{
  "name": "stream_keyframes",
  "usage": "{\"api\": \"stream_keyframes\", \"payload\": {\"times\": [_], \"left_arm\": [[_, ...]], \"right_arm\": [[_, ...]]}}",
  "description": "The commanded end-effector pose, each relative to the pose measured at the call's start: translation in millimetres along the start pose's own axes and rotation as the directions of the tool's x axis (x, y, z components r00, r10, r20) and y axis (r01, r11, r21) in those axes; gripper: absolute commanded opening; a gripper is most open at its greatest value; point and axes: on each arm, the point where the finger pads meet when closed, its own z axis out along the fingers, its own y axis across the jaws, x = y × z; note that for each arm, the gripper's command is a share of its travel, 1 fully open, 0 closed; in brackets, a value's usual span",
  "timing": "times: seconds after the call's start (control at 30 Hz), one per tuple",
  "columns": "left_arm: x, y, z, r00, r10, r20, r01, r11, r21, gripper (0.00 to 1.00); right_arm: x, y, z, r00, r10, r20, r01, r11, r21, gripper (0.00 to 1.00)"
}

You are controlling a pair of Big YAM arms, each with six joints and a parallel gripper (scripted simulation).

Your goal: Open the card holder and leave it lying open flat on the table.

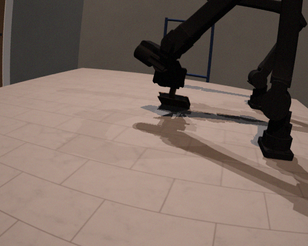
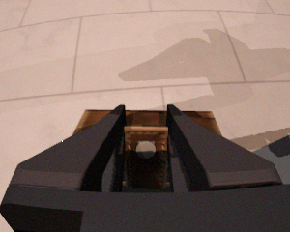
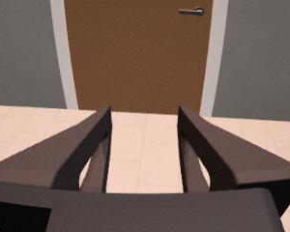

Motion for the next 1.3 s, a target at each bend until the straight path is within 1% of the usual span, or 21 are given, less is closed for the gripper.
{"api": "stream_keyframes", "payload": {"times": [0.0, 0.13, 0.2, 0.37, 0.4, 0.43, 0.5, 0.53, 0.57, 0.7, 0.77, 0.9, 1.07, 1.1, 1.13, 1.2, 1.27], "left_arm": [[-36, 25, -5, 0.997, 0.076, 0.021, -0.075, 0.996, -0.040, 0.21], [-42, 25, -3, 0.997, 0.078, 0.023, -0.077, 0.996, -0.040, 0.21], [-39, 24, 0, 0.998, 0.066, 0.020, -0.066, 0.997, -0.034, 0.21], [-50, 24, 1, 0.997, 0.077, 0.024, -0.076, 0.996, -0.040, 0.21], [-50, 24, 2, 0.997, 0.074, 0.024, -0.073, 0.997, -0.038, 0.21], [-43, 24, 5, 0.997, 0.070, 0.019, -0.069, 0.997, -0.031, 0.21], [-43, 24, 5, 0.997, 0.070, 0.019, -0.069, 0.997, -0.031, 0.21], [-42, 18, 6, 0.999, 0.051, 0.018, -0.051, 0.998, -0.028, 0.21], [-54, 24, 3, 0.997, 0.077, 0.025, -0.076, 0.996, -0.041, 0.21], [-60, 24, 5, 0.997, 0.079, 0.027, -0.078, 0.996, -0.041, 0.21], [-54, 24, 10, 0.998, 0.062, 0.023, -0.061, 0.998, -0.032, 0.21], [-66, 24, 9, 0.997, 0.078, 0.029, -0.077, 0.996, -0.041, 0.21], [-60, 23, 14, 0.997, 0.072, 0.023, -0.072, 0.997, -0.033, 0.21], [-59, 19, 16, 0.998, 0.054, 0.022, -0.053, 0.998, -0.029, 0.21], [-71, 24, 13, 0.996, 0.078, 0.030, -0.077, 0.996, -0.042, 0.21], [-73, 23, 14, 0.996, 0.079, 0.031, -0.078, 0.996, -0.042, 0.21], [-67, 23, 21, 0.998, 0.061, 0.026, -0.060, 0.998, -0.032, 0.21]], "right_arm": [[-26, 0, -2, 0.999, 0.000, 0.046, 0.000, 1.000, 0.000, 0.36], [-26, 0, -2, 0.999, 0.000, 0.046, 0.000, 1.000, 0.000, 0.36], [-26, 0, -2, 0.999, 0.000, 0.046, 0.000, 1.000, 0.000, 0.36], [-26, 0, -2, 0.999, 0.000, 0.046, 0.000, 1.000, 0.000, 0.36], [-26, 0, -2, 0.999, 0.000, 0.046, 0.000, 1.000, 0.000, 0.36], [-26, 0, -2, 0.999, 0.000, 0.046, 0.000, 1.000, 0.000, 0.36], [-26, 0, -2, 0.999, 0.000, 0.046, 0.000, 1.000, 0.000, 0.36], [-26, 0, -2, 0.999, 0.000, 0.046, 0.000, 1.000, 0.000, 0.36], [-26, 0, -2, 0.999, 0.000, 0.046, 0.000, 1.000, 0.000, 0.36], [-26, 0, -2, 0.999, 0.000, 0.046, 0.000, 1.000, 0.000, 0.36], [-26, 0, -2, 0.999, 0.000, 0.046, 0.000, 1.000, 0.000, 0.36], [-26, 0, -2, 0.999, 0.000, 0.046, 0.000, 1.000, 0.000, 0.36], [-26, 0, -2, 0.999, 0.000, 0.046, 0.000, 1.000, 0.000, 0.36], [-26, 0, -2, 0.999, 0.000, 0.046, 0.000, 1.000, 0.000, 0.36], [-26, 0, -2, 0.999, 0.000, 0.046, 0.000, 1.000, 0.000, 0.36], [-26, 0, -2, 0.999, 0.000, 0.046, 0.000, 1.000, 0.000, 0.36], [-26, 0, -2, 0.999, 0.000, 0.046, 0.000, 1.000, 0.000, 0.36]]}}
